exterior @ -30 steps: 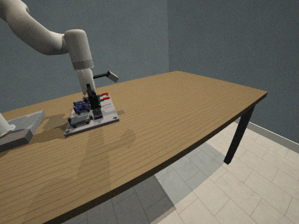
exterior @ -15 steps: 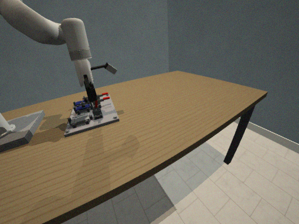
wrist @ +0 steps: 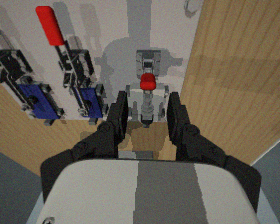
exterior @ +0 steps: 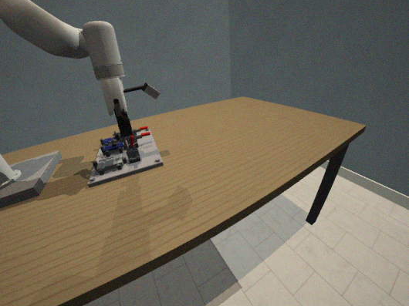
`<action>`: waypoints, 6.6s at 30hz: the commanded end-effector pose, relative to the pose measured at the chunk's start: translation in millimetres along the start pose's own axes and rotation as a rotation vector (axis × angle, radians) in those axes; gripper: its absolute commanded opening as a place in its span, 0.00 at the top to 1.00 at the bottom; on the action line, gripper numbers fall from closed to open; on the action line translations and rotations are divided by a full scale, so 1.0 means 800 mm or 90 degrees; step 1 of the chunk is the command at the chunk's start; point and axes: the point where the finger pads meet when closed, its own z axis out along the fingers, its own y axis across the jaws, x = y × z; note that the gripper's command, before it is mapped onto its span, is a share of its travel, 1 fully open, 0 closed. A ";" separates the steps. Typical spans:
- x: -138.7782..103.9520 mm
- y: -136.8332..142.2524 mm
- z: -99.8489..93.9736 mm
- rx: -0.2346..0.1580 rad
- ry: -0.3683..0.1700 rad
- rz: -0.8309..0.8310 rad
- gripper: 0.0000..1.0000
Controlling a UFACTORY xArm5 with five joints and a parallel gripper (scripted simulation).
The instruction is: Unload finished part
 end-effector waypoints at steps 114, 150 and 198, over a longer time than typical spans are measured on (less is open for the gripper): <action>-0.102 0.000 0.075 0.000 0.003 0.000 0.00; -0.101 0.000 0.078 0.000 0.003 0.000 0.00; -0.100 0.000 0.100 0.000 0.003 0.000 0.00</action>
